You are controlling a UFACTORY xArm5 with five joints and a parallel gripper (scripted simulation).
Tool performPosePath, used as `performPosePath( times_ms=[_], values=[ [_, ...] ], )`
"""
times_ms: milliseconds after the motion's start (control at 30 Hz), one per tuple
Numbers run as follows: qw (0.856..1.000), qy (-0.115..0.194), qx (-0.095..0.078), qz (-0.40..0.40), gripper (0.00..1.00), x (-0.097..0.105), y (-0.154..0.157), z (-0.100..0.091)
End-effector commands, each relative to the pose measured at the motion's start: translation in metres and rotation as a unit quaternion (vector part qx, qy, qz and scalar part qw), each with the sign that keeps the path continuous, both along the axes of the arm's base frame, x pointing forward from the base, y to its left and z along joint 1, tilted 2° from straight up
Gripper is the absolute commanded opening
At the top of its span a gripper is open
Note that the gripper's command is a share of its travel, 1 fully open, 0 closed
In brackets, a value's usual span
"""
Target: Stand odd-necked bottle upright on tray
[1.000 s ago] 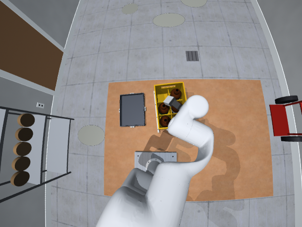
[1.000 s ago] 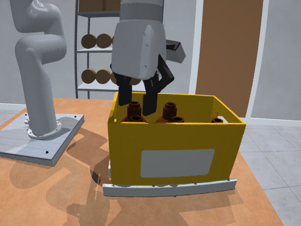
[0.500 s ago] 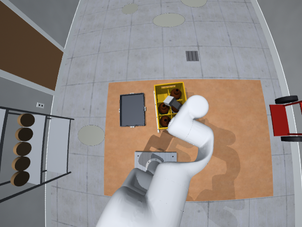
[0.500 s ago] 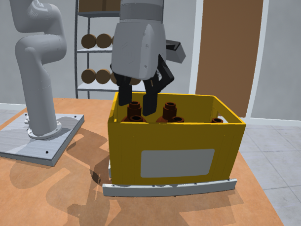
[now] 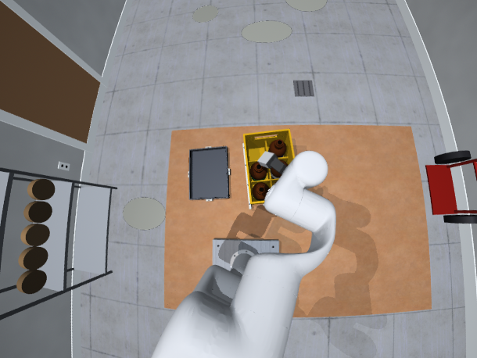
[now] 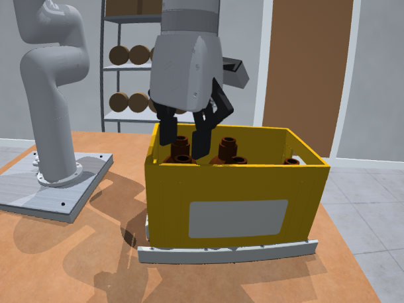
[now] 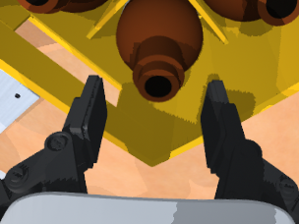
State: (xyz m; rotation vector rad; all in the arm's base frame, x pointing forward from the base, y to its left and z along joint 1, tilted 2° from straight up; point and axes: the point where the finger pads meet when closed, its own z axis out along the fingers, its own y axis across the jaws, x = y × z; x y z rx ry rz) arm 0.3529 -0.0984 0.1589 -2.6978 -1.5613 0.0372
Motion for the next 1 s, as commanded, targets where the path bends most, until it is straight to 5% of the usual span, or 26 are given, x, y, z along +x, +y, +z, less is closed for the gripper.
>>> performPosePath(
  times_ms=[0,967],
  values=[
    [1.0,-0.002,0.0,0.0,0.65,0.001,0.0,-0.002],
    [1.0,-0.002,0.0,0.0,0.65,0.0,0.0,-0.03]
  ],
)
